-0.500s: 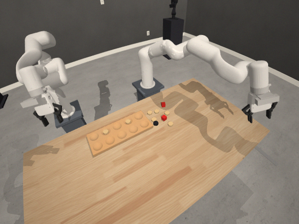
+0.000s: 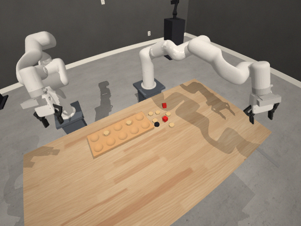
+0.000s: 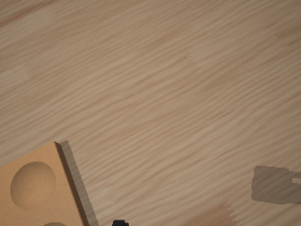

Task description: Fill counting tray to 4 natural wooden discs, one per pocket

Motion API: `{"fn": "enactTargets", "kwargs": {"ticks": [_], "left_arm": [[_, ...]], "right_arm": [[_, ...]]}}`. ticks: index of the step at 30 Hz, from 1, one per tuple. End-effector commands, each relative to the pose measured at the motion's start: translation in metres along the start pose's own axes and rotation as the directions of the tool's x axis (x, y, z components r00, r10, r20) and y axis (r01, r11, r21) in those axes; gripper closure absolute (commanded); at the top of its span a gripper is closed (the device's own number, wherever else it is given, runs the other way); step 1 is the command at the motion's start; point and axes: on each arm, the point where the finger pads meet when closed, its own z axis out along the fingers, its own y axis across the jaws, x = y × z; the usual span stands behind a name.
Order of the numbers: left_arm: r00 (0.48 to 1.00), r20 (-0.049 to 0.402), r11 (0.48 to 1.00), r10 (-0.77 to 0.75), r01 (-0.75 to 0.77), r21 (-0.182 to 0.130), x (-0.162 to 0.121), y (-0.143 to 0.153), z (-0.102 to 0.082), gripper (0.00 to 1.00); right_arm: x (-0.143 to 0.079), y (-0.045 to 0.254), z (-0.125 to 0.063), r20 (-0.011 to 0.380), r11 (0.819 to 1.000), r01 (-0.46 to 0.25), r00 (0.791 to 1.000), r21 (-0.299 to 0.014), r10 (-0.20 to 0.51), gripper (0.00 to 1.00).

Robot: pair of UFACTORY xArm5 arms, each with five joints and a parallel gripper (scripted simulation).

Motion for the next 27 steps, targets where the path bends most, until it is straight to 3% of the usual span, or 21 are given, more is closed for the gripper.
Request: {"fn": "enactTargets", "kwargs": {"ticks": [1, 2, 3, 7, 11, 14, 17, 19, 20, 23, 27], "left_arm": [[1.0, -0.004, 1.0, 0.0, 0.0, 0.005, 0.002, -0.002, -0.003, 0.0], [1.0, -0.004, 1.0, 0.0, 0.0, 0.005, 0.002, -0.002, -0.003, 0.0], [1.0, -0.004, 1.0, 0.0, 0.0, 0.005, 0.002, -0.002, -0.003, 0.52], [1.0, -0.001, 1.0, -0.022, 0.022, -0.007, 0.006, 0.006, -0.005, 0.52], [0.994, 0.017, 0.993, -0.106, 0.107, -0.047, 0.021, 0.04, -0.012, 0.52], [0.976, 0.053, 0.973, -0.209, 0.214, -0.092, 0.035, 0.086, -0.023, 0.52], [0.936, 0.117, 0.929, -0.332, 0.345, -0.131, 0.037, 0.118, -0.031, 0.52], [0.936, 0.117, 0.929, -0.332, 0.345, -0.131, 0.037, 0.118, -0.031, 0.52], [0.917, 0.143, 0.91, -0.373, 0.392, -0.139, 0.04, 0.151, -0.04, 0.52], [0.842, 0.232, 0.839, -0.488, 0.526, -0.142, 0.035, 0.178, -0.048, 0.52], [0.719, 0.341, 0.738, -0.605, 0.668, -0.1, 0.023, 0.22, -0.059, 0.52]], "right_arm": [[0.001, 0.0, -0.001, -0.003, 1.0, 0.0, 1.0, 0.001, 0.0, 0.0], [0.001, 0.0, -0.001, -0.003, 1.0, 0.0, 1.0, 0.001, 0.0, 0.0], [0.001, 0.0, -0.001, -0.003, 1.0, 0.0, 1.0, 0.001, 0.0, 0.0], [0.003, 0.002, -0.002, -0.002, 1.0, -0.006, 1.0, -0.003, 0.006, 0.0], [0.009, 0.011, -0.004, 0.002, 0.999, -0.032, 0.999, -0.02, 0.032, 0.0], [0.018, 0.025, -0.007, 0.008, 0.997, -0.069, 0.998, -0.045, 0.069, 0.0], [0.029, 0.046, -0.012, 0.016, 0.989, -0.122, 0.992, -0.079, 0.123, 0.0], [0.029, 0.046, -0.012, 0.016, 0.989, -0.122, 0.992, -0.079, 0.123, 0.0], [0.033, 0.055, -0.014, 0.019, 0.985, -0.143, 0.989, -0.092, 0.145, 0.0], [0.046, 0.086, -0.022, 0.028, 0.967, -0.215, 0.975, -0.136, 0.221, 0.0], [0.056, 0.118, -0.03, 0.035, 0.942, -0.284, 0.955, -0.176, 0.294, 0.0]]}}
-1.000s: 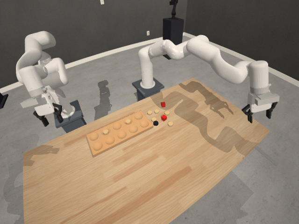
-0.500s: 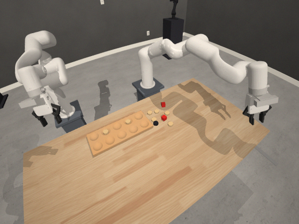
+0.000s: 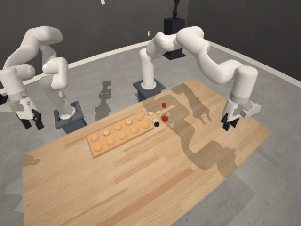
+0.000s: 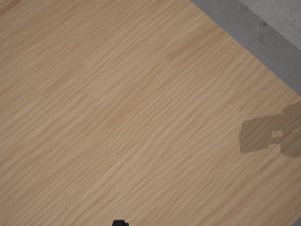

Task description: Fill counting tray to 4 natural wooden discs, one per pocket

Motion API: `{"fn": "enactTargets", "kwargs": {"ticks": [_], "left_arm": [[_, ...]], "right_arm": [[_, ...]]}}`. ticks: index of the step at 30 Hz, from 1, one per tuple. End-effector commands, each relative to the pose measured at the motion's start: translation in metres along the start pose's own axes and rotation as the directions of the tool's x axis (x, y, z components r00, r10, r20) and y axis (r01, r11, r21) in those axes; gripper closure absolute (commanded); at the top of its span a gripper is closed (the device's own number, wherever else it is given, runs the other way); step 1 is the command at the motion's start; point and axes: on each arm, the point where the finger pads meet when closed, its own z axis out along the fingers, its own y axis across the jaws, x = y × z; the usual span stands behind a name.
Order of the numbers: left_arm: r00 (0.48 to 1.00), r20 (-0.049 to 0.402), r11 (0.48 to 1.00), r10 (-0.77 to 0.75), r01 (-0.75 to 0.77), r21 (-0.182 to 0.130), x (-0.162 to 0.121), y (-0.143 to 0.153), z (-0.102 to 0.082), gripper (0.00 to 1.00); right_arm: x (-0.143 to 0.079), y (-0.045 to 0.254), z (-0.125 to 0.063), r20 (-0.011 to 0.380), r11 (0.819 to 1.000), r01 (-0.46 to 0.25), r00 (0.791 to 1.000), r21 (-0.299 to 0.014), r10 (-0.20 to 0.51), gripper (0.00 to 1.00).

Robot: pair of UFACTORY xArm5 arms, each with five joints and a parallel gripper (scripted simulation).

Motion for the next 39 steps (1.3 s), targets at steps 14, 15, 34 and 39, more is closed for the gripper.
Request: {"fn": "enactTargets", "kwargs": {"ticks": [14, 15, 34, 39], "left_arm": [[0.902, 0.116, 0.909, -0.415, 0.415, 0.024, -0.164, 0.134, 0.009, 0.52], [0.902, 0.116, 0.909, -0.415, 0.415, 0.024, -0.173, 0.141, 0.01, 0.52], [0.902, 0.116, 0.909, -0.415, 0.415, 0.024, -0.232, 0.186, 0.01, 0.52], [0.902, 0.117, 0.909, -0.415, 0.415, 0.024, -0.234, 0.187, 0.039, 0.52]], "right_arm": [[0.054, 0.15, -0.025, 0.071, 0.932, -0.325, 0.938, -0.161, 0.34, 0.0], [0.055, 0.16, -0.027, 0.074, 0.924, -0.344, 0.93, -0.168, 0.36, 0.0], [0.018, 0.34, -0.067, 0.117, 0.715, -0.644, 0.716, -0.271, 0.689, 0.0], [-0.001, 0.374, -0.076, 0.122, 0.661, -0.695, 0.658, -0.283, 0.743, 0.0]]}}
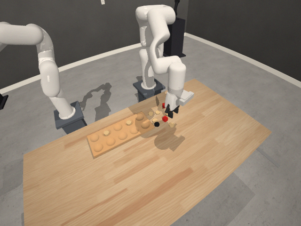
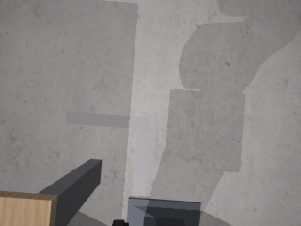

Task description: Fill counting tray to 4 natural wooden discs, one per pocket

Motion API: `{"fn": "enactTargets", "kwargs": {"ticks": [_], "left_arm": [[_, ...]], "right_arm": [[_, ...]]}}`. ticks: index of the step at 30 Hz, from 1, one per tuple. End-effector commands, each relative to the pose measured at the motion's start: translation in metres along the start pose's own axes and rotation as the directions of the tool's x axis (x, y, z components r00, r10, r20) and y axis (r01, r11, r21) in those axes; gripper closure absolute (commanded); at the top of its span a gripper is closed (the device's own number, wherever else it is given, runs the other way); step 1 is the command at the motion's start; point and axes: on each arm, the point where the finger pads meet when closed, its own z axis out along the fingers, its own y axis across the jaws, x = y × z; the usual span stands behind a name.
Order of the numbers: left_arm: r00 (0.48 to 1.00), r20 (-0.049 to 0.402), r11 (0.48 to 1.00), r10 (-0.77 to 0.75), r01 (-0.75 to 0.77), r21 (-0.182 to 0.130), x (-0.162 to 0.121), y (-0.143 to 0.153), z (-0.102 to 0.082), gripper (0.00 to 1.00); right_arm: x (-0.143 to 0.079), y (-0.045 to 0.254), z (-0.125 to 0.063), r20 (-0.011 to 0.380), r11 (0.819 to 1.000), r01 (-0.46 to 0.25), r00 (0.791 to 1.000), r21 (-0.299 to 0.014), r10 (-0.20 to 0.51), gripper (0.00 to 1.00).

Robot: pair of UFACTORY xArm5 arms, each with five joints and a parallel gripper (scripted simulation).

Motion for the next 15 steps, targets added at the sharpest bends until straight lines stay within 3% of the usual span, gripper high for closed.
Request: {"fn": "enactTargets", "kwargs": {"ticks": [1, 2, 4, 6, 8, 15], "left_arm": [[1.0, -0.002, 1.0, 0.0, 0.0, -0.001, 0.0, 0.0, 0.036, 0.52], [1.0, -0.002, 1.0, 0.0, 0.0, -0.001, 0.0, 0.0, 0.051, 0.52], [1.0, -0.002, 1.0, 0.0, 0.0, -0.001, 0.0, 0.0, 0.051, 0.52], [1.0, -0.002, 1.0, 0.0, 0.0, -0.001, 0.0, 0.001, 0.077, 0.52], [1.0, -0.002, 1.0, 0.0, 0.0, -0.001, 0.0, 0.0, 0.091, 0.52], [1.0, -0.002, 1.0, 0.0, 0.0, -0.001, 0.0, 0.0, 0.094, 0.52]], "right_arm": [[0.015, 0.038, 0.0, 0.028, 0.998, -0.067, 0.997, -0.004, 0.067, 0.0], [0.015, 0.042, 0.0, 0.031, 0.997, -0.074, 0.997, -0.004, 0.074, 0.0], [0.015, 0.042, 0.0, 0.031, 0.997, -0.074, 0.997, -0.004, 0.074, 0.0], [0.016, 0.047, 0.0, 0.035, 0.996, -0.084, 0.996, -0.004, 0.084, 0.0], [0.016, 0.05, 0.0, 0.036, 0.996, -0.088, 0.995, -0.005, 0.088, 0.0], [0.016, 0.05, 0.0, 0.037, 0.996, -0.089, 0.995, -0.005, 0.089, 0.0]]}}
